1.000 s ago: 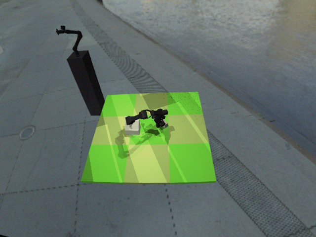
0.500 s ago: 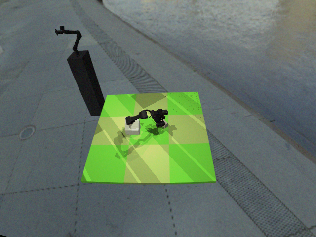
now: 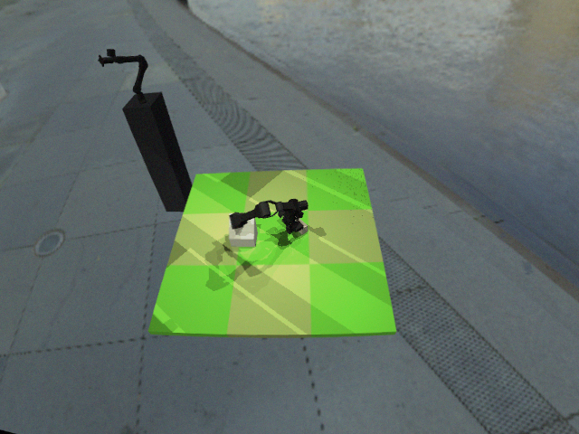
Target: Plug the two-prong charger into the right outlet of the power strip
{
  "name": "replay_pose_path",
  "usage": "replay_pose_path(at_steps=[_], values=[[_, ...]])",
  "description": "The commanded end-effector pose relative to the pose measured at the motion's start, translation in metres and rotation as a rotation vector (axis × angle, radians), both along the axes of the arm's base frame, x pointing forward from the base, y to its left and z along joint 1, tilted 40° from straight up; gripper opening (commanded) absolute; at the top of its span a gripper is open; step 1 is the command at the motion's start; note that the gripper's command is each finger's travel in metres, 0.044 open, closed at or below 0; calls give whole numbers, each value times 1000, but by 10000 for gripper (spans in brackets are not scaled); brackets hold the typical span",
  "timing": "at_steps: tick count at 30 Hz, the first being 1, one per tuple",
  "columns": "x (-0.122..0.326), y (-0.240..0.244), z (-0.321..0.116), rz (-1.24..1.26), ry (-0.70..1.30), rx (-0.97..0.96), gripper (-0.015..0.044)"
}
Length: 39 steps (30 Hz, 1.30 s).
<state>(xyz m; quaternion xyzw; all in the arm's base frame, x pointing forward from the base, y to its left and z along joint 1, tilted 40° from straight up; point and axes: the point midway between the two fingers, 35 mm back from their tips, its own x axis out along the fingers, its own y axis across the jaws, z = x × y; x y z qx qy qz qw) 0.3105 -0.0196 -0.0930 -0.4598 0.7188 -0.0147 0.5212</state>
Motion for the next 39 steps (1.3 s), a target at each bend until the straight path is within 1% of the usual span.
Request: replay_pose_path(at_steps=[1, 39], values=[[1, 1, 0, -3, -1, 2, 0], [10, 7, -5, -3, -1, 3, 0]])
